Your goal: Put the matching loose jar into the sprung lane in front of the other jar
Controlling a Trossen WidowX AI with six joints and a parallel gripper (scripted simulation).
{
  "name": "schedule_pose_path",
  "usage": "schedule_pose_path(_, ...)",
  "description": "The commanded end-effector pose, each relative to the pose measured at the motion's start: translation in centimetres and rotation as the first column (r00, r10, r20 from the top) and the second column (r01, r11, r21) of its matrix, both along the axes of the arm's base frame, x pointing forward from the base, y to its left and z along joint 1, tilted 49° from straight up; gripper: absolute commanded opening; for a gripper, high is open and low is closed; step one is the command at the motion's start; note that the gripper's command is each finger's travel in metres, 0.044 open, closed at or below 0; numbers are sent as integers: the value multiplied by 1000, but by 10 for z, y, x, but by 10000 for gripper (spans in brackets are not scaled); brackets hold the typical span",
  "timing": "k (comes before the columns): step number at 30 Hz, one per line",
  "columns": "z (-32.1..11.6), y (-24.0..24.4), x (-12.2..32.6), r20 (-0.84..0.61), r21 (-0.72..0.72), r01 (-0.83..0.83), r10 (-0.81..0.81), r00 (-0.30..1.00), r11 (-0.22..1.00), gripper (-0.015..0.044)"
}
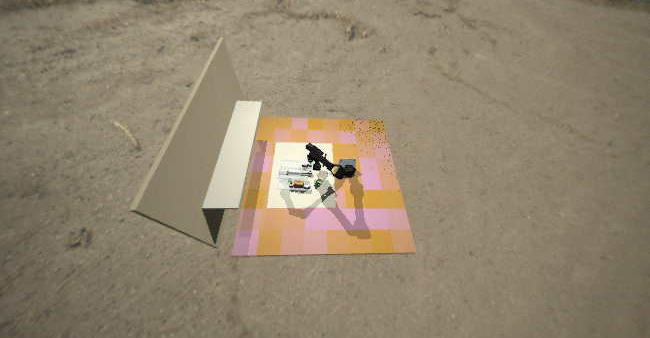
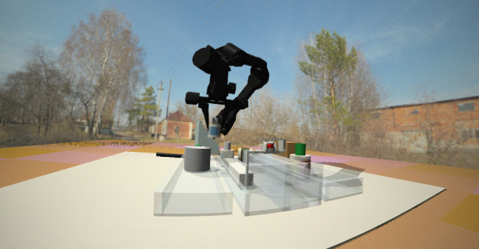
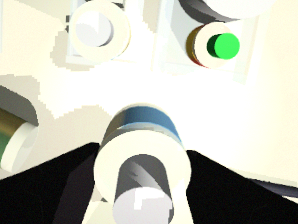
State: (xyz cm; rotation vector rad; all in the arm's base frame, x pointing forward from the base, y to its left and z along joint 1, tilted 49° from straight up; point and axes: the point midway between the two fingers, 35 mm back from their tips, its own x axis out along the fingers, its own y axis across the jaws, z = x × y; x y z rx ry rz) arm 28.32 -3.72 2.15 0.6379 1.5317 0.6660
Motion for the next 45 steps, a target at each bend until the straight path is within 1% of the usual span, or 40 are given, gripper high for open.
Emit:
schedule_pose_path(1,5,24,5,-17,11,11,-11,1000,1000,0)
schedule_pose_path(4,8,37,9,-23,16,15,-14,1000,1000,0)
schedule_pose_path(8,8,38,9,-24,16,15,-14,1000,1000,0)
schedule_pose_path(17,-8,55,8,-23,17,15,-14,1000,1000,0)
schedule_pose_path(45,-9,56,18,-23,17,15,-14,1000,1000,0)
